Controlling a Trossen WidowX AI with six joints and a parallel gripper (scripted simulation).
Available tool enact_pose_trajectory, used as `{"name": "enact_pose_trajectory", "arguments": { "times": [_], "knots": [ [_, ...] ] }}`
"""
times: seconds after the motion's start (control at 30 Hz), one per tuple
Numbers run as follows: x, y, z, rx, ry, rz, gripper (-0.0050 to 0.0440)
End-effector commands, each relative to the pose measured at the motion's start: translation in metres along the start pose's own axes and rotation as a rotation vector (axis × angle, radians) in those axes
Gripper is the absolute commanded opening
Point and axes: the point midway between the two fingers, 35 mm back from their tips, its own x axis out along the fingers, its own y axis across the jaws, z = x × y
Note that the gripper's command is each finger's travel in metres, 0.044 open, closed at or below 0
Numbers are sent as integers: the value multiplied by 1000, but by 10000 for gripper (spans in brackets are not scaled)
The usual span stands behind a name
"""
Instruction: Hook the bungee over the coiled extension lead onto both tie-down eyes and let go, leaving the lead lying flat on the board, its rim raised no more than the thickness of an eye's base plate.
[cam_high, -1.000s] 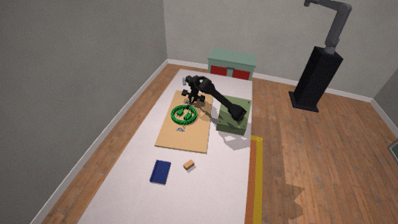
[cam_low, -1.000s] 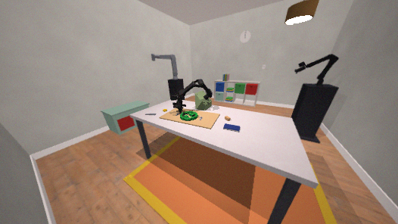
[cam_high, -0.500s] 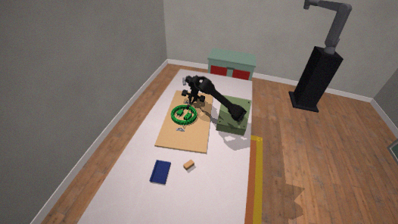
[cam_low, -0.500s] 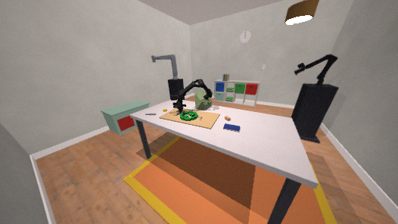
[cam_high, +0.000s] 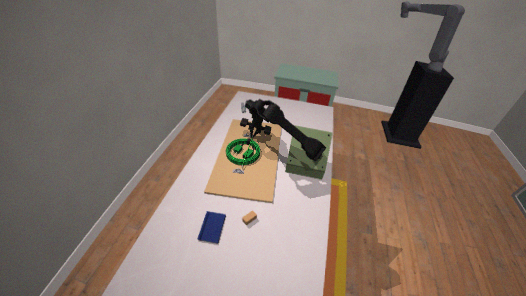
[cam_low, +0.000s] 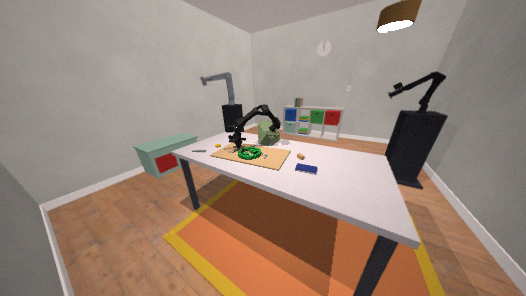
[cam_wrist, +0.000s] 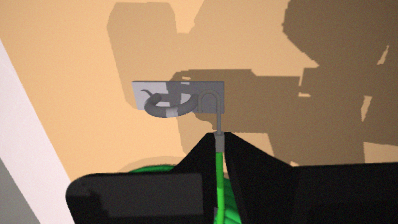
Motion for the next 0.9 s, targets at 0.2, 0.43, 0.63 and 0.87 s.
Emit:
{"name": "enact_pose_trajectory", "arguments": {
  "times": [0.2,0.43,0.63,0.87],
  "knots": [
    [-7,0,24,2,-56,6,-50],
    [-8,-1,27,7,-57,6,-50],
    [-8,-3,31,14,-59,7,-50],
    [-8,-4,34,19,-60,7,-50]
  ]
}}
